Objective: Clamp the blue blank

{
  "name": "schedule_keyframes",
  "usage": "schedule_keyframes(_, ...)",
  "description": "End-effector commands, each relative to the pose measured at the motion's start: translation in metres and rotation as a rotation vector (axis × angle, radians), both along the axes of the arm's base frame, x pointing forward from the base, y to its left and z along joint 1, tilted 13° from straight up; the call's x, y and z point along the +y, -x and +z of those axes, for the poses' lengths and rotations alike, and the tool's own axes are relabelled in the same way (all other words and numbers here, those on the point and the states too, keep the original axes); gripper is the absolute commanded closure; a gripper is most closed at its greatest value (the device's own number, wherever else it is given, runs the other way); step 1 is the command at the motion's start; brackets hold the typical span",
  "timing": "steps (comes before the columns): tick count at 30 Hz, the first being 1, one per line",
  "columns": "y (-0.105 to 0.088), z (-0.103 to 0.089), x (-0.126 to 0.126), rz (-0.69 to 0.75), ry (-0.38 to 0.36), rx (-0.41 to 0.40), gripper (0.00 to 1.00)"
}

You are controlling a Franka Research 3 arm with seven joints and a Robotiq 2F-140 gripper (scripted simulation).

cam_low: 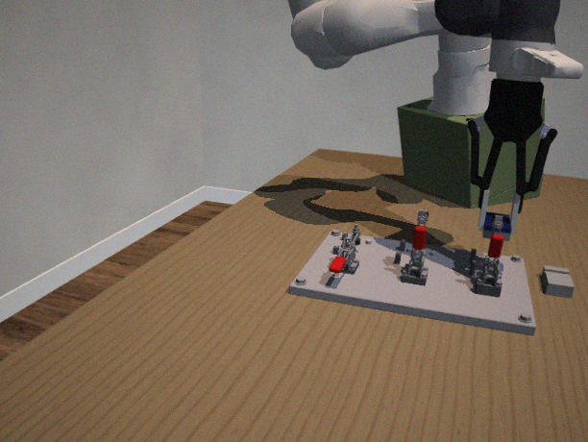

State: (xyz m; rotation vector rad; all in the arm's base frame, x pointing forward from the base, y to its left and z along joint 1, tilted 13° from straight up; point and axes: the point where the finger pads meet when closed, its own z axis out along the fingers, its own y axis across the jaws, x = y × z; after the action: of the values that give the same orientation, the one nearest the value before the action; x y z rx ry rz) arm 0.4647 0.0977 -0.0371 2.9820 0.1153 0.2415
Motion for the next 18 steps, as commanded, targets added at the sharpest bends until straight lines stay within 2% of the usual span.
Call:
schedule_keyframes(1,0.001,0.000,0.001,0.012,0.002,0.000,1.00)
schedule_keyframes(9,0.000,-0.001,0.001,0.014,0.003,0.000,1.00)
schedule_keyframes(18,-0.003,-0.011,0.000,0.014,0.003,0.000,1.00)
